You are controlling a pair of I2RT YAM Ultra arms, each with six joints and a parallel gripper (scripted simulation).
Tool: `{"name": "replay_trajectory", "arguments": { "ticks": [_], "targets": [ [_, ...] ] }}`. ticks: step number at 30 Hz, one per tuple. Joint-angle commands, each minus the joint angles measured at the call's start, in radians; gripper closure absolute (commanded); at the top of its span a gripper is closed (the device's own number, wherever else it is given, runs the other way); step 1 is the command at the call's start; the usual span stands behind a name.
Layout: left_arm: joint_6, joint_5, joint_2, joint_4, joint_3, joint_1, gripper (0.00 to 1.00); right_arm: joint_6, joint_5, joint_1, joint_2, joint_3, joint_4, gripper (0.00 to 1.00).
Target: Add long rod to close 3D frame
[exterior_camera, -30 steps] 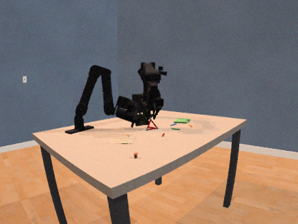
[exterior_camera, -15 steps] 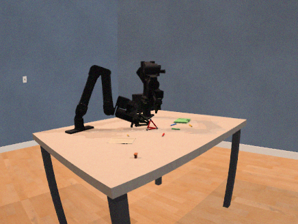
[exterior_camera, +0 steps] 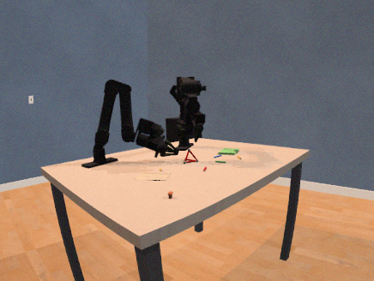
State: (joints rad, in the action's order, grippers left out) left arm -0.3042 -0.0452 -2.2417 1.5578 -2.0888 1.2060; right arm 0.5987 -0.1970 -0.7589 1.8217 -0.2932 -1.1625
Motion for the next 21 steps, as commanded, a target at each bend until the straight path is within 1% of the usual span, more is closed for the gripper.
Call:
{"name": "replay_trajectory", "arguments": {
  "ticks": [1,2,4,5,6,8,10,11,14,19,21],
  "targets": [
    [0.009,0.003,0.034,0.003,-0.031,-0.004,0.25,-0.013,-0.002,0.013,-0.041,0.003,0.051,0.87],
    [0.012,0.008,0.035,-0.024,-0.02,-0.004,0.13,-0.017,0.014,0.03,-0.043,-0.014,0.071,0.87],
    [0.012,0.008,0.035,-0.024,-0.02,-0.004,0.13,-0.017,0.014,0.03,-0.043,-0.014,0.071,0.87],
    [0.016,0.011,0.04,-0.044,-0.013,-0.003,0.02,-0.023,0.025,0.053,-0.043,-0.023,0.095,0.87],
    [0.02,0.014,0.047,-0.068,0.008,-0.002,0.0,-0.028,0.038,0.083,-0.044,-0.032,0.119,0.87],
    [0.033,0.021,0.073,-0.129,0.046,0.001,0.0,-0.067,0.056,0.157,-0.06,-0.054,0.187,0.87],
    [0.054,0.033,0.119,-0.215,0.111,0.012,0.0,-0.086,0.097,0.24,-0.108,-0.103,0.255,0.87],
    [0.064,0.038,0.147,-0.256,0.153,0.015,0.0,-0.118,0.097,0.281,-0.135,-0.128,0.296,0.87],
    [0.098,0.053,0.253,-0.387,0.307,0.025,0.0,-0.215,0.104,0.372,-0.235,-0.214,0.424,0.87],
    [0.151,0.068,0.431,-0.594,0.557,0.039,0.0,-0.336,0.129,0.479,-0.397,-0.358,0.627,0.87],
    [0.151,0.068,0.431,-0.594,0.557,0.039,0.0,-0.336,0.129,0.479,-0.397,-0.358,0.627,0.87]
  ]
}}
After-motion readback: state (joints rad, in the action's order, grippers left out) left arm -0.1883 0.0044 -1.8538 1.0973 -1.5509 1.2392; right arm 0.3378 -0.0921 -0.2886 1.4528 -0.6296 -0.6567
